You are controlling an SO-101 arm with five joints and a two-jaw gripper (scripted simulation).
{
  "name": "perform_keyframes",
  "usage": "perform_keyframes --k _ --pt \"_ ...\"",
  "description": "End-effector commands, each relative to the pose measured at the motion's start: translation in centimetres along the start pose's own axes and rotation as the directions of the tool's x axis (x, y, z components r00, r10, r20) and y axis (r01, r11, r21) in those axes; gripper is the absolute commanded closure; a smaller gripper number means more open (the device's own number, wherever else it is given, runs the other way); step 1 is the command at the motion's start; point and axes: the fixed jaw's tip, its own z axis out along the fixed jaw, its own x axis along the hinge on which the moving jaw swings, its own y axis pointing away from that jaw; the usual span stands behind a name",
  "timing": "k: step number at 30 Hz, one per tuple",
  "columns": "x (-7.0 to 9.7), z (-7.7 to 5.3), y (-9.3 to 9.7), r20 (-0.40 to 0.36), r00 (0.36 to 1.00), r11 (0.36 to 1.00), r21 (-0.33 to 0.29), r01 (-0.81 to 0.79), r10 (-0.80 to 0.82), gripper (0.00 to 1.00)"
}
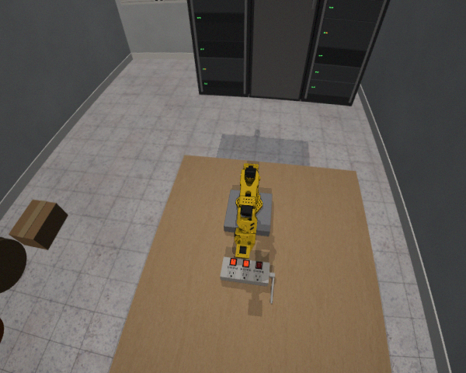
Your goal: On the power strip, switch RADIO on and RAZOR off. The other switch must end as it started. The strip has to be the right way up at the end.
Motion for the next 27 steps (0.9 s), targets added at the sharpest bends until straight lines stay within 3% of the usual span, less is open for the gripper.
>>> perform_keyframes --k 1,9,27 --pt "0.7 0.5 0.1 -0.033 0.999 1.000 -0.002 -0.006 0.006 1.00" --pt "0.8 0.7 0.1 -0.060 0.998 1.000 -0.002 -0.005 0.005 1.00" --pt "1.6 2.9 0.3 -0.314 0.950 1.000 -0.003 0.005 -0.006 1.00"
